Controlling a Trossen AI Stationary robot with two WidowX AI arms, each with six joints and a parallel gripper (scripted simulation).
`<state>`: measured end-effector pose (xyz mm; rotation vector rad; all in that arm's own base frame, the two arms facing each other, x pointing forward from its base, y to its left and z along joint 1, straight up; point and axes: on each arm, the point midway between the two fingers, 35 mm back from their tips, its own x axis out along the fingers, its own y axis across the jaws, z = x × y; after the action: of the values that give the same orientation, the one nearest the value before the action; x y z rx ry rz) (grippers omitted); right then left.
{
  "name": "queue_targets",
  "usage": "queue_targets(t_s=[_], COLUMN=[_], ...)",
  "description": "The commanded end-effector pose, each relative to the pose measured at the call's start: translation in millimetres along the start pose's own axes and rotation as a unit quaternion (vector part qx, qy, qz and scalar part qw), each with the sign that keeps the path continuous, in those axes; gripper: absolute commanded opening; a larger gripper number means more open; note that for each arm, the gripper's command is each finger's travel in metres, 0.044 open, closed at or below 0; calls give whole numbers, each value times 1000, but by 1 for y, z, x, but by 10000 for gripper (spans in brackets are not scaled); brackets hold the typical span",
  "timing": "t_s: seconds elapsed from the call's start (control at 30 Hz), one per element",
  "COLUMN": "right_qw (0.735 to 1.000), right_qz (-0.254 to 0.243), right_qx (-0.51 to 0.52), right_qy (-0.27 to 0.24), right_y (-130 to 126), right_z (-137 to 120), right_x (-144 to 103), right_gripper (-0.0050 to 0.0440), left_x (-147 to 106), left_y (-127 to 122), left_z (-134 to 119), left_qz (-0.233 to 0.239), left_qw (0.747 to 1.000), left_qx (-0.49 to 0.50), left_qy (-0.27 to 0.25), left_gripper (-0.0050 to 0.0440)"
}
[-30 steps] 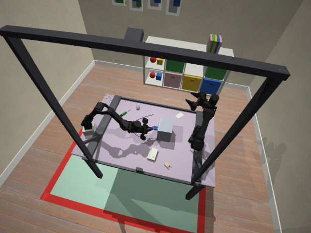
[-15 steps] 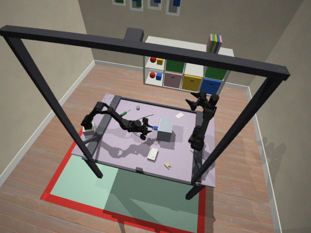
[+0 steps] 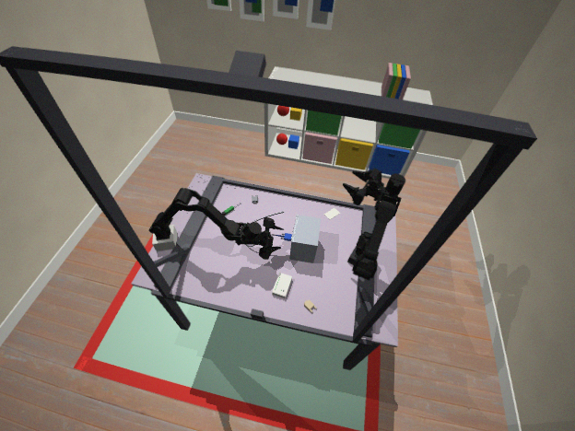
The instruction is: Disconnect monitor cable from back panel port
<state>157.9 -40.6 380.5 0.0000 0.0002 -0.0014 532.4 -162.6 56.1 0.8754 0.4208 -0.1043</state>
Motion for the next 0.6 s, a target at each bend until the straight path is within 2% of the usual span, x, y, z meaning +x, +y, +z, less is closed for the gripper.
queue_targets(t_s=[0.0,0.17,0.3,0.37,0.5,0.57], right_qw=[1000,1000,1000,1000,1000,1000], right_qz=[1,1,1,1,1,1], right_qx=[-3,-3,-3,-3,-3,-3], right_qy=[-1,-1,-1,-1,-1,-1], right_y=[1,1,1,1,1,1], right_z=[3,3,3,3,3,3], right_x=[0,0,0,0,0,0], right_gripper=[440,440,440,440,440,440], left_x=[-4,-3,1,3,1,1], left_y=[11,11,7,1,0,0], left_z=[11,11,13,9,9,9], left_qz=[7,15,66,97,147,147], left_qw=[1000,1000,995,985,970,970], left_qx=[-9,2,77,141,192,192], left_qy=[-11,-14,-24,-17,-16,-16], left_gripper=[440,440,440,440,440,440])
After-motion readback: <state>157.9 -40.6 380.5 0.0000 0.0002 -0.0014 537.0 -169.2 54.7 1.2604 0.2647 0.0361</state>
